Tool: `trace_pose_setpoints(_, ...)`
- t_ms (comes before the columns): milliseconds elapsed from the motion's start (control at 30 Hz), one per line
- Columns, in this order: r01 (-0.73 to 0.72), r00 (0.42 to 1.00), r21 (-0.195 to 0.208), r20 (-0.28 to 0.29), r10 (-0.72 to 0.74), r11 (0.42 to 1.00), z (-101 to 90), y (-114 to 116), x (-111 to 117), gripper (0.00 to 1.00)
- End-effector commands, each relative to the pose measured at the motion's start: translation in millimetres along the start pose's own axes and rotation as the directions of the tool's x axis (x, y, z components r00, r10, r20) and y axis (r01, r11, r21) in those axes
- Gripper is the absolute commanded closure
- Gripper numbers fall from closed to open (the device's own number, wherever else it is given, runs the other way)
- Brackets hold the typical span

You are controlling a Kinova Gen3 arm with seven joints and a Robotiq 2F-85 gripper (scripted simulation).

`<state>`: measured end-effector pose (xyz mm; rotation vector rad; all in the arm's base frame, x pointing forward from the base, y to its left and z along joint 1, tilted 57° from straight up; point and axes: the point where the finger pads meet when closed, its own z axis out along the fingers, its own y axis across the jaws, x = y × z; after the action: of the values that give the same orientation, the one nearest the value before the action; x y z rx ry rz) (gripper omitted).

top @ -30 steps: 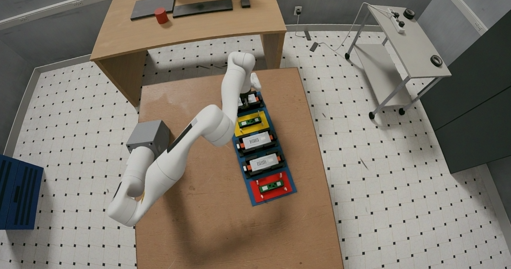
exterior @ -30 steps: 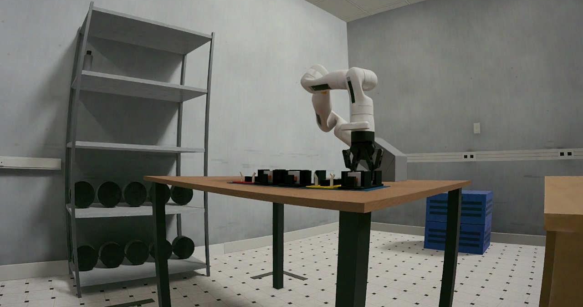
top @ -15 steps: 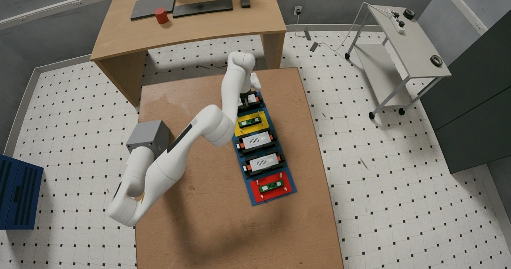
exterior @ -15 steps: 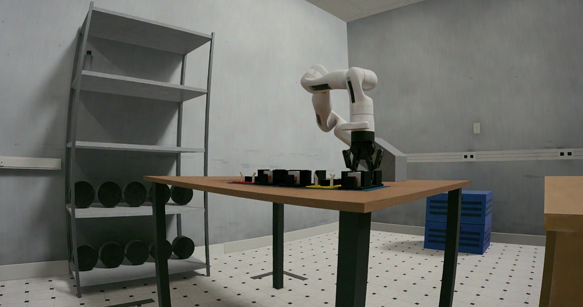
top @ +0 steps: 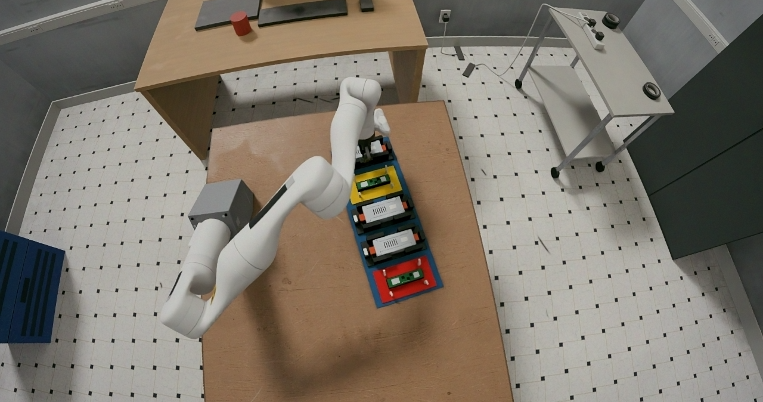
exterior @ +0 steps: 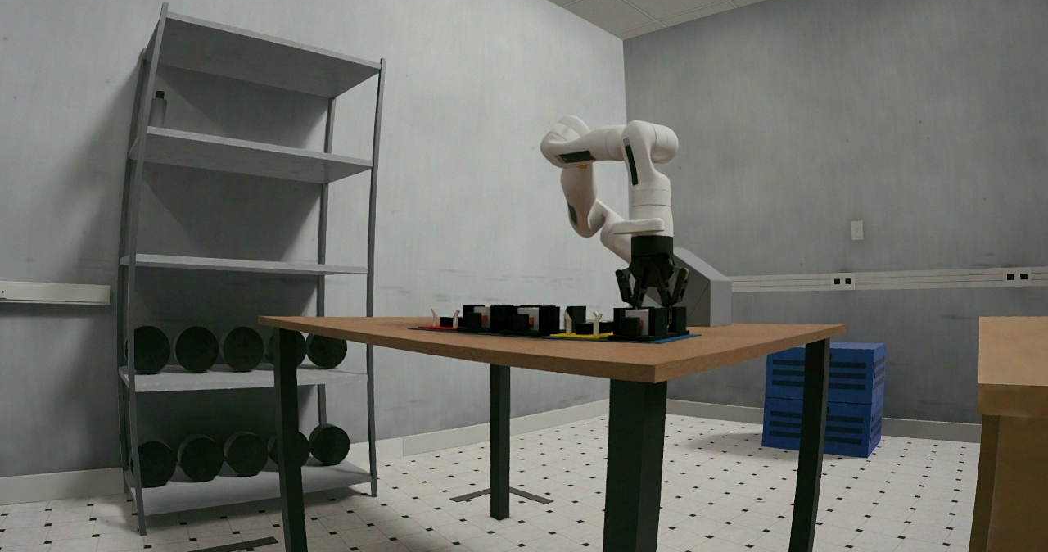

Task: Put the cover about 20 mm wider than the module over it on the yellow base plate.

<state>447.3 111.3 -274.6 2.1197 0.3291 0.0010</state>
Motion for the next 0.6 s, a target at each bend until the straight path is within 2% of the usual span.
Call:
trace_pose_setpoints(0,0.000,1.000,0.001,-0.002,0.000,1.000,-1.1,0,1,1.00)
trace_pose_setpoints(267,0.000,1.000,0.001,-0.002,0.000,1.000,-1.1,0,1,1.00)
trace_pose_setpoints(567,0.000,1.000,0.001,-0.002,0.000,1.000,-28.1,0,1,1.00)
